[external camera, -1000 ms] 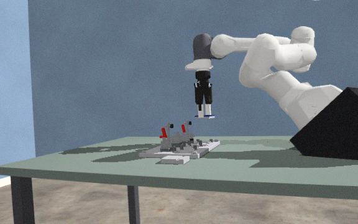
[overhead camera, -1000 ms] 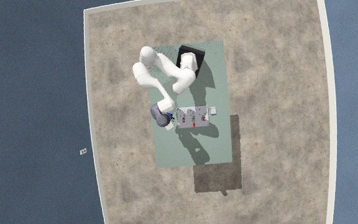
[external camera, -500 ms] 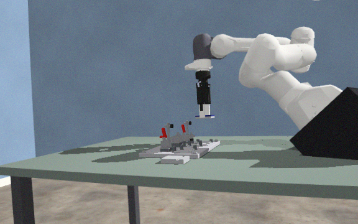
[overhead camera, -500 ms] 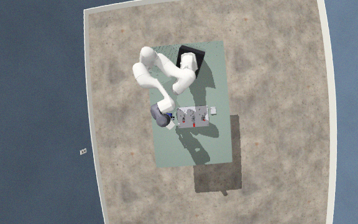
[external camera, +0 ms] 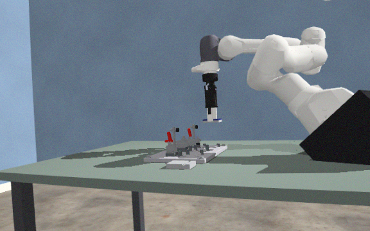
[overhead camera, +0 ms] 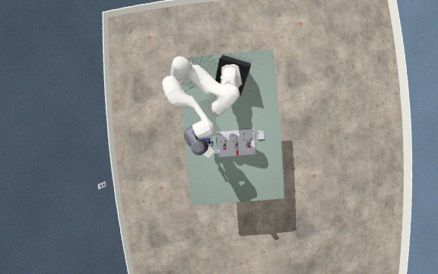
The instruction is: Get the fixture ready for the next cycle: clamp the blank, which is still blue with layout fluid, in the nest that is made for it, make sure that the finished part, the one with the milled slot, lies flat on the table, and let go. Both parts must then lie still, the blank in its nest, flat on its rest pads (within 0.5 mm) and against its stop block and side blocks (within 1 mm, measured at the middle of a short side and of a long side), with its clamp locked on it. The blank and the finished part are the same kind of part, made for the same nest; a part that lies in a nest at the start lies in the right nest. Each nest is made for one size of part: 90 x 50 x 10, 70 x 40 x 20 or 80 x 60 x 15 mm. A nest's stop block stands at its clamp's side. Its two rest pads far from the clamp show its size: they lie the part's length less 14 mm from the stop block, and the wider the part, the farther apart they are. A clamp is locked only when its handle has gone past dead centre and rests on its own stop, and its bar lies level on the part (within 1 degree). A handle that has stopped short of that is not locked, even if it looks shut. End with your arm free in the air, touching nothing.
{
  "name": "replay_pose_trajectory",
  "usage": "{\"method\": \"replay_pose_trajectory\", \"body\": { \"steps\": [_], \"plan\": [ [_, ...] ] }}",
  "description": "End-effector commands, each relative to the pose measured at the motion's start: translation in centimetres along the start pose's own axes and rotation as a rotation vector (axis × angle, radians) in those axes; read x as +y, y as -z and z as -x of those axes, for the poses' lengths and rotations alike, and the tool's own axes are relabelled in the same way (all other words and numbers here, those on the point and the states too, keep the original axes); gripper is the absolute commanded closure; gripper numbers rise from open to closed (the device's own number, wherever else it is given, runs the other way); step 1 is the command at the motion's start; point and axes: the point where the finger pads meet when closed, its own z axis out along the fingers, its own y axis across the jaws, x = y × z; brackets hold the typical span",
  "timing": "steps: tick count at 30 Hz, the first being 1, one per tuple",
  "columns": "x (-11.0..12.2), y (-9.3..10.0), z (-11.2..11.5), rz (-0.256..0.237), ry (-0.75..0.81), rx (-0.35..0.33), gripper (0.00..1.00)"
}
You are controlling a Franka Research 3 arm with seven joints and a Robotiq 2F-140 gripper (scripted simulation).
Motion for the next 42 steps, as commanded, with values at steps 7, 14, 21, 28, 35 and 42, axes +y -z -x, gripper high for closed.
{"method": "replay_pose_trajectory", "body": {
  "steps": [7, 14, 21, 28, 35, 42],
  "plan": [
    [0.0, -0.4, 0.3, -0.002, 0.032, 0.006, 1.0],
    [0.0, -1.1, 1.1, -0.002, 0.032, 0.006, 1.0],
    [0.0, -1.9, 1.9, -0.002, 0.033, 0.006, 1.0],
    [0.0, -2.3, 2.3, -0.002, 0.032, 0.006, 1.0],
    [0.0, -2.5, 2.6, -0.002, 0.032, 0.006, 1.0],
    [0.0, -2.6, 2.7, -0.002, 0.032, 0.006, 1.0]
  ]
}}
